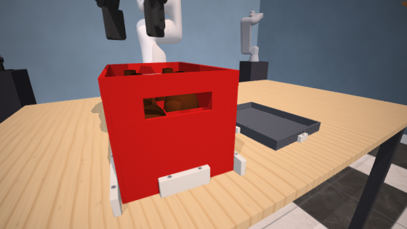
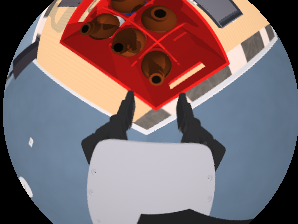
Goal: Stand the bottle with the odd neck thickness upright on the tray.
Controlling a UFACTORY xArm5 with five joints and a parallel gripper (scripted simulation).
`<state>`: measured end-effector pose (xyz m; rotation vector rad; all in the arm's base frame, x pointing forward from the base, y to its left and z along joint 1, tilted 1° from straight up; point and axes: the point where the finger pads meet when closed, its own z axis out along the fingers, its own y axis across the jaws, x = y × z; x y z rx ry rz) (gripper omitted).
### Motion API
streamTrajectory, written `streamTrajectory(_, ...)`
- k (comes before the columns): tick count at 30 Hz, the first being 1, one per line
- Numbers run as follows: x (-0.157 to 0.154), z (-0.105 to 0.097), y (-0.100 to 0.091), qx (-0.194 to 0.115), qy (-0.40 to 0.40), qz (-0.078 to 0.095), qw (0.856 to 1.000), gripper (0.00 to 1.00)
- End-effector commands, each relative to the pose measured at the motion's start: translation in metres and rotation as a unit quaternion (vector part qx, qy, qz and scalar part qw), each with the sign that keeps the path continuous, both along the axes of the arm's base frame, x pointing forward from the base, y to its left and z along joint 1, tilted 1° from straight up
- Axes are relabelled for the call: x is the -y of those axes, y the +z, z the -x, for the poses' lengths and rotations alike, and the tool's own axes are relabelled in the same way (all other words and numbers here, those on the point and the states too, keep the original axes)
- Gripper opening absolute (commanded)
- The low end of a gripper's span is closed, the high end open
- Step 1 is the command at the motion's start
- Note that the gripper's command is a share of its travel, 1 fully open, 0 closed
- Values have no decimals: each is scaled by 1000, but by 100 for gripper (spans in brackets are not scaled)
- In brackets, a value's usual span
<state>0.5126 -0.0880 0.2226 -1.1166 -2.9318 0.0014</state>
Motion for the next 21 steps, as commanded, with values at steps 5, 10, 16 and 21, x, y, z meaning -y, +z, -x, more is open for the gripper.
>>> streamTrajectory(5, 0, -1, 7, 2, 0, 0, 1000, 65)
streamTrajectory(10, 0, -1, 7, 2, 0, 0, 1000, 65)
streamTrajectory(16, 0, -1, 7, 2, 0, 0, 1000, 0)
streamTrajectory(21, 0, -1, 7, 2, 0, 0, 1000, 0)
